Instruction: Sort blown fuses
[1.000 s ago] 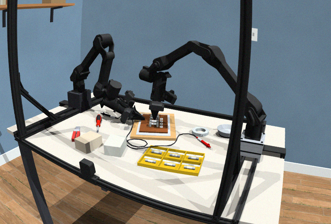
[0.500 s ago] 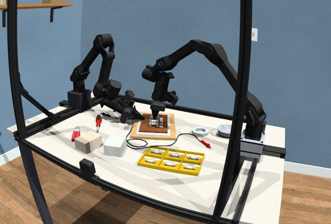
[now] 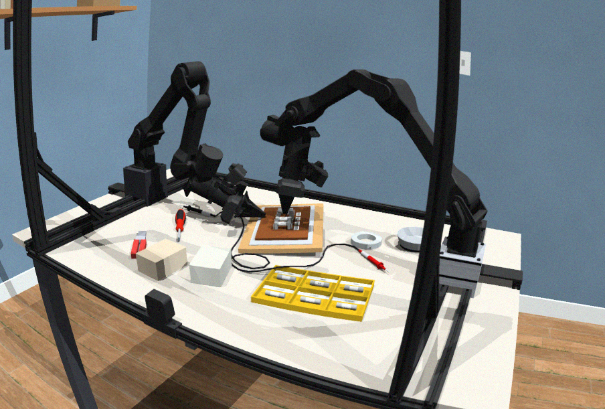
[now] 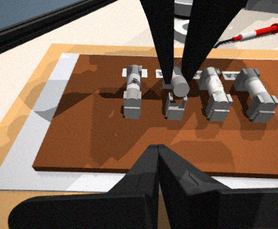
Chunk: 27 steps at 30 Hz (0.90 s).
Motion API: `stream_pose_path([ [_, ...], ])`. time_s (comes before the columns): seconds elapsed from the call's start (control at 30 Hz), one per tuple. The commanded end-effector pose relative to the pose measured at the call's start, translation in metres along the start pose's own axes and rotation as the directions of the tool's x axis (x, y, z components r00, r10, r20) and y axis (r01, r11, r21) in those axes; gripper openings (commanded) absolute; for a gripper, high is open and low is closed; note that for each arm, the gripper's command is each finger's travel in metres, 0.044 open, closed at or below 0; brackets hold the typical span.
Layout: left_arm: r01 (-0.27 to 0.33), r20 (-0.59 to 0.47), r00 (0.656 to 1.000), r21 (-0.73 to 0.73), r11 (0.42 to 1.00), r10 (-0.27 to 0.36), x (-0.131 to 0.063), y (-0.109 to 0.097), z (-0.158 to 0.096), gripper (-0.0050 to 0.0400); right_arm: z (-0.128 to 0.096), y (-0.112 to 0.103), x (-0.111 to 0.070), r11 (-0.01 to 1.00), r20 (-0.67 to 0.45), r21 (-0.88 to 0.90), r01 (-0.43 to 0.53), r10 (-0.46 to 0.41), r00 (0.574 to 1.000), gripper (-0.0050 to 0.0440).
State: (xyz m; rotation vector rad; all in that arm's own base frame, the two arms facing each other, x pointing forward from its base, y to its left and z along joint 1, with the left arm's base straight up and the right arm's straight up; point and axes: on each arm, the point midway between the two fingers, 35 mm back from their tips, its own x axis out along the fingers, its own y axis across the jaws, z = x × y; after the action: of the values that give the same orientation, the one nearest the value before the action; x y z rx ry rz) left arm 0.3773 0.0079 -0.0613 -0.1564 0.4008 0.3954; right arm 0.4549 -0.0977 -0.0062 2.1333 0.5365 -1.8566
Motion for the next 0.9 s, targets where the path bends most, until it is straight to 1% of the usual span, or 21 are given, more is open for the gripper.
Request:
stream_pose_path([
  [0.0,-0.052,-0.103,0.993,0.062,0.997,0.058,-0.005,0.024,-0.034,-0.005,-0.024,0.007,-0.067,0.997,-0.107,-0.017,-0.076,0.074,0.991,-0.005],
  [0.13,-0.048,-0.105,0.993,0.061,0.997,0.055,-0.005,0.024,-0.034,-0.005,-0.024,0.006,-0.066,0.997,-0.106,-0.017,-0.077,0.075,0.992,-0.005],
  [0.17,-0.048,-0.104,0.993,0.061,0.997,0.055,-0.005,0.024,-0.034,-0.005,-0.02,0.006,-0.056,0.998,-0.084,-0.012,-0.062,0.061,0.995,-0.005],
  [0.2,-0.049,-0.104,0.993,0.061,0.997,0.055,-0.005,0.024,-0.034,-0.005,-0.02,0.006,-0.056,0.998,-0.084,-0.012,-0.062,0.061,0.995,-0.005],
  [0.27,-0.05,-0.104,0.993,0.061,0.997,0.057,-0.005,0.025,-0.034,-0.005,-0.017,0.004,-0.047,0.999,-0.067,-0.013,-0.045,0.044,0.997,-0.005],
  [0.37,-0.051,-0.103,0.993,0.061,0.997,0.057,-0.005,0.026,-0.034,-0.005,-0.017,0.004,-0.046,0.999,-0.068,-0.013,-0.045,0.044,0.997,-0.005],
  [0.4,-0.051,-0.103,0.993,0.061,0.997,0.057,-0.005,0.026,-0.034,-0.005,-0.02,0.006,-0.056,0.998,-0.084,-0.012,-0.062,0.061,0.995,-0.005],
  [0.47,-0.052,-0.103,0.993,0.061,0.997,0.058,-0.005,0.026,-0.034,-0.005,-0.02,0.006,-0.056,0.998,-0.084,-0.012,-0.062,0.061,0.995,-0.005],
  [0.5,-0.052,-0.103,0.993,0.061,0.997,0.058,-0.005,0.026,-0.032,-0.005,-0.022,0.006,-0.053,0.998,-0.079,-0.014,-0.055,0.053,0.995,-0.005],
  [0.53,-0.053,-0.103,0.993,0.062,0.997,0.059,-0.006,0.026,-0.03,-0.005,-0.021,0.006,-0.058,0.998,-0.084,-0.012,-0.062,0.061,0.995,-0.005],
  [0.6,-0.053,-0.103,0.993,0.062,0.997,0.059,-0.006,0.026,-0.03,-0.005,-0.021,0.006,-0.058,0.998,-0.084,-0.012,-0.062,0.061,0.995,-0.005],
  [0.7,-0.054,-0.103,0.993,0.061,0.997,0.06,-0.007,0.026,-0.026,-0.005,-0.021,0.006,-0.058,0.998,-0.084,-0.012,-0.062,0.061,0.995,-0.005],
  [0.77,-0.049,-0.082,0.995,0.048,0.998,0.053,-0.008,0.023,-0.014,-0.005,-0.021,0.006,-0.058,0.998,-0.084,-0.012,-0.062,0.061,0.995,-0.005],
  [0.87,-0.049,-0.082,0.995,0.048,0.998,0.053,-0.009,0.023,-0.009,-0.005,-0.021,0.006,-0.058,0.998,-0.084,-0.012,-0.062,0.061,0.995,-0.005],
])
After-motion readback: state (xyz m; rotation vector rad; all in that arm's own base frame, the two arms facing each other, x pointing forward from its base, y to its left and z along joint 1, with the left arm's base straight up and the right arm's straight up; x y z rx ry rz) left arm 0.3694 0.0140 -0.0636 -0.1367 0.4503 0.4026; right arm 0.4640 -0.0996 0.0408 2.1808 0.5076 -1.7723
